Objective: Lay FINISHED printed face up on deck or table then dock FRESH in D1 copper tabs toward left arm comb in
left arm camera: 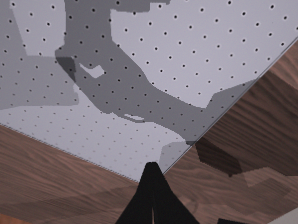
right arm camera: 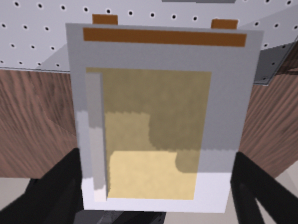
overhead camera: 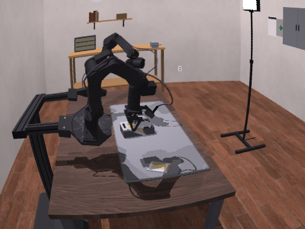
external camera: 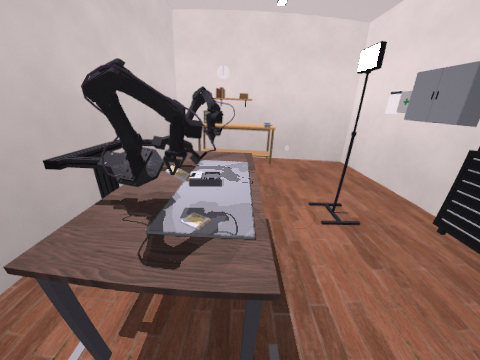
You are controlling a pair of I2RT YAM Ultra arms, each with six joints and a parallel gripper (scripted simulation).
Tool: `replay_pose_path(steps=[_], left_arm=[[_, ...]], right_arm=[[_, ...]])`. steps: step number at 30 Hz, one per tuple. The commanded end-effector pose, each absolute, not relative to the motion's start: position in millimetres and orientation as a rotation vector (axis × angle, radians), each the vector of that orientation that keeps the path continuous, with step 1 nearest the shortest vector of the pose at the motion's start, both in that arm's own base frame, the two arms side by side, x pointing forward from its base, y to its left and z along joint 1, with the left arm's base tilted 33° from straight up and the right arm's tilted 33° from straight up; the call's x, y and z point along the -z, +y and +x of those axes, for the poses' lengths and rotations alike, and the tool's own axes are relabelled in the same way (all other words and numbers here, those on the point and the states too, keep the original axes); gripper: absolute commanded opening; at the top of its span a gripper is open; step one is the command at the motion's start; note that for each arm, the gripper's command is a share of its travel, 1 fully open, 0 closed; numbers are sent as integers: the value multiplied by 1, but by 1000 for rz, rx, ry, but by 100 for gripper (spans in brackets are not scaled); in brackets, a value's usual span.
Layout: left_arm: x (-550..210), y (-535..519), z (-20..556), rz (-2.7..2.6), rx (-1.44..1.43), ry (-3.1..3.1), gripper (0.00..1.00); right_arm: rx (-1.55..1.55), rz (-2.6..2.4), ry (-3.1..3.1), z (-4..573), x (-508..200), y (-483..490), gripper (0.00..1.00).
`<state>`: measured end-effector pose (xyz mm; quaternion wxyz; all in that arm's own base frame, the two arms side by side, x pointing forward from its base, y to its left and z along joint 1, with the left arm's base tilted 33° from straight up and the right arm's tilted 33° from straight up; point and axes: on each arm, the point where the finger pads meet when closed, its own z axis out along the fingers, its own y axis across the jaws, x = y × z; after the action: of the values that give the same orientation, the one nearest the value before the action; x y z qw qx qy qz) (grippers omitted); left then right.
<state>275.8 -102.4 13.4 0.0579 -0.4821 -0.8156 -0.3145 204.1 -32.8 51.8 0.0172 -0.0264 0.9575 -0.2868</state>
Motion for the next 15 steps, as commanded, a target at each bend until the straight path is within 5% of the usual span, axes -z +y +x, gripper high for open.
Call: replay_pose_path(steps=[1, 15], left_arm=[[-13, -115, 286, -1602, 968, -2394, 0], [29, -167, 286, -2047, 959, -1870, 0]], right_arm=[[840, -67, 2927, 217, -66, -24, 0], [840, -67, 2927, 217, -66, -24, 0]])
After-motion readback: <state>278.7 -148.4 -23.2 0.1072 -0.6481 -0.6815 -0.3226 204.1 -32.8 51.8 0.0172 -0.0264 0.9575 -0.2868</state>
